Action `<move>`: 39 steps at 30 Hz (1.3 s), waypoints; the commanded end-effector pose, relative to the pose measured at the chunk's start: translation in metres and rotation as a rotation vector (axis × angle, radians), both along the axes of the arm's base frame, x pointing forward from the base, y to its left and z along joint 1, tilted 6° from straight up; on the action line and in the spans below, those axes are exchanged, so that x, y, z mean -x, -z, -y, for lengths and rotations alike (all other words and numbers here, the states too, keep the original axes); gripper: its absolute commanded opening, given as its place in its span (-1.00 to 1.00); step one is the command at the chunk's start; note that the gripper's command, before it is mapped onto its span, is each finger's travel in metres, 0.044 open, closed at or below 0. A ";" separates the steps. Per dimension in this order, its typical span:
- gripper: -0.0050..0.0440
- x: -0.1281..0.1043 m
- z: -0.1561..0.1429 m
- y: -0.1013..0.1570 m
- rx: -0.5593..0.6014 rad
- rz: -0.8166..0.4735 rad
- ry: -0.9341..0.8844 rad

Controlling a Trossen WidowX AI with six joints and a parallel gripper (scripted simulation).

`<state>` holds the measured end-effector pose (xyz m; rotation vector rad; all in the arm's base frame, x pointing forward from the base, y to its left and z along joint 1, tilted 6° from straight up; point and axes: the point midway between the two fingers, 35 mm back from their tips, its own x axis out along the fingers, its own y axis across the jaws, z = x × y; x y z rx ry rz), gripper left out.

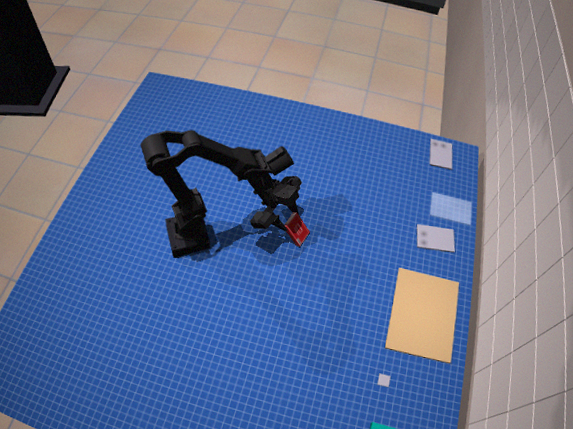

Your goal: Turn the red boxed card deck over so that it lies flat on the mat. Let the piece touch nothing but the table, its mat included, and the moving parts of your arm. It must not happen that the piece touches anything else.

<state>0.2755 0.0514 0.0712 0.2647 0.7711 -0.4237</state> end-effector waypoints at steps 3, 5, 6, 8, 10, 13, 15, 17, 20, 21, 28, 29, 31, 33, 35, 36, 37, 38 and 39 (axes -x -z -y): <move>0.39 -0.004 -0.002 -0.009 -0.015 0.027 0.005; 0.39 -0.004 -0.002 -0.009 -0.015 0.027 0.005; 0.39 -0.004 -0.002 -0.009 -0.015 0.027 0.005; 0.39 -0.005 -0.002 -0.010 -0.018 0.026 0.004; 0.39 -0.005 -0.002 -0.009 -0.022 0.016 0.004; 0.39 -0.004 -0.003 -0.005 -0.048 -0.047 0.000; 0.39 -0.002 -0.004 -0.003 -0.061 -0.071 -0.002; 0.39 -0.001 -0.004 -0.002 -0.061 -0.071 -0.002; 0.39 0.000 -0.005 -0.002 -0.071 -0.094 -0.006; 0.39 0.000 -0.005 -0.001 -0.079 -0.115 -0.011; 0.39 0.003 -0.007 0.003 -0.107 -0.160 -0.010; 0.39 0.003 -0.007 0.003 -0.107 -0.160 -0.011; 0.39 0.003 -0.007 0.003 -0.106 -0.160 -0.012; 0.39 0.003 -0.007 0.003 -0.106 -0.159 -0.013; 0.39 0.003 -0.007 0.002 -0.105 -0.156 -0.013; 0.39 0.003 -0.007 0.002 -0.105 -0.157 -0.013; 0.39 0.003 -0.007 0.003 -0.105 -0.157 -0.013; 0.39 0.003 -0.007 0.003 -0.105 -0.157 -0.013; 0.39 0.003 -0.007 0.003 -0.104 -0.157 -0.013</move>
